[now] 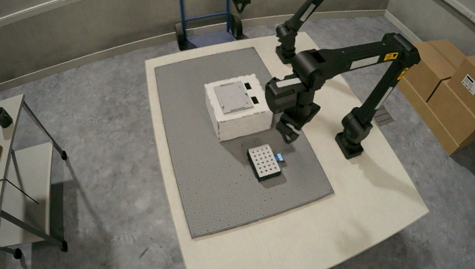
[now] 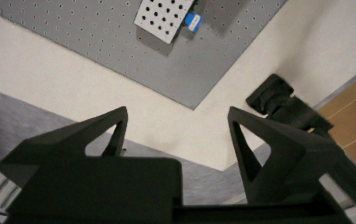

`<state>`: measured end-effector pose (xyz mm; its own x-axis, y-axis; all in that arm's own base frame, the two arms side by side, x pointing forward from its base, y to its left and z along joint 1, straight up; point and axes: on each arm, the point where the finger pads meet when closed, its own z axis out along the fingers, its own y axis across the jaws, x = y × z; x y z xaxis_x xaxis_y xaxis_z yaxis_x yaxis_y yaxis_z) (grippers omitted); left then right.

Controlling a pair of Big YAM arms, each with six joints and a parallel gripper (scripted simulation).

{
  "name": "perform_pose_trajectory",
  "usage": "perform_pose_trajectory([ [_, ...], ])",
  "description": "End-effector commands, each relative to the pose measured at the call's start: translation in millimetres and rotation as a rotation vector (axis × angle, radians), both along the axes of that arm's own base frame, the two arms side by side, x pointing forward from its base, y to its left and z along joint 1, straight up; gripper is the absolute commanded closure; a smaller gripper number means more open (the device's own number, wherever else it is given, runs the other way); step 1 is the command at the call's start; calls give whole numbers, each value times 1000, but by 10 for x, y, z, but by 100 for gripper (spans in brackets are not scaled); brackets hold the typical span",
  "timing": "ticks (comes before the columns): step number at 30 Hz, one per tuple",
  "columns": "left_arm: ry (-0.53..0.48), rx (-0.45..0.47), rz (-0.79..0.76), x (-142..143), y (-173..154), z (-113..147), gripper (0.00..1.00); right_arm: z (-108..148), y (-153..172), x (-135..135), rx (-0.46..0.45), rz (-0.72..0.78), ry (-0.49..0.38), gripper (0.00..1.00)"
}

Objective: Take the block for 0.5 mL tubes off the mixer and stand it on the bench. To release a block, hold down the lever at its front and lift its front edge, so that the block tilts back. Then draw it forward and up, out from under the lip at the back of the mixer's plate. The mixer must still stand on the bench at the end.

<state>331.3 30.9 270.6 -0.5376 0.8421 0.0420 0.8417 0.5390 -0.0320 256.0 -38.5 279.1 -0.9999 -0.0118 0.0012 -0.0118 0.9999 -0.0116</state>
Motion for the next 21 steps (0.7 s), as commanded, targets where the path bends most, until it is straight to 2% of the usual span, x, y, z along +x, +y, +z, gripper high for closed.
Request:
perform_pose_trajectory([
  [1,-69,12,126,132,53,213,0,247,-55,124,-10,-12,-57,100],
  [4,-58,13,198,-140,157,201,0,258,-56,129,-10,-12,-60,100],
  [9,-36,8,223,-162,73,158,0,220,-54,112,-9,-12,-50,100],
  [15,1,12,362,-143,67,-3,0,126,-46,67,-6,-11,-26,100],
  [18,-24,14,435,-88,119,37,0,80,-42,44,-4,-11,-14,100],
  [21,-22,16,502,-359,220,46,0,34,-38,20,-2,-11,-2,100],
])
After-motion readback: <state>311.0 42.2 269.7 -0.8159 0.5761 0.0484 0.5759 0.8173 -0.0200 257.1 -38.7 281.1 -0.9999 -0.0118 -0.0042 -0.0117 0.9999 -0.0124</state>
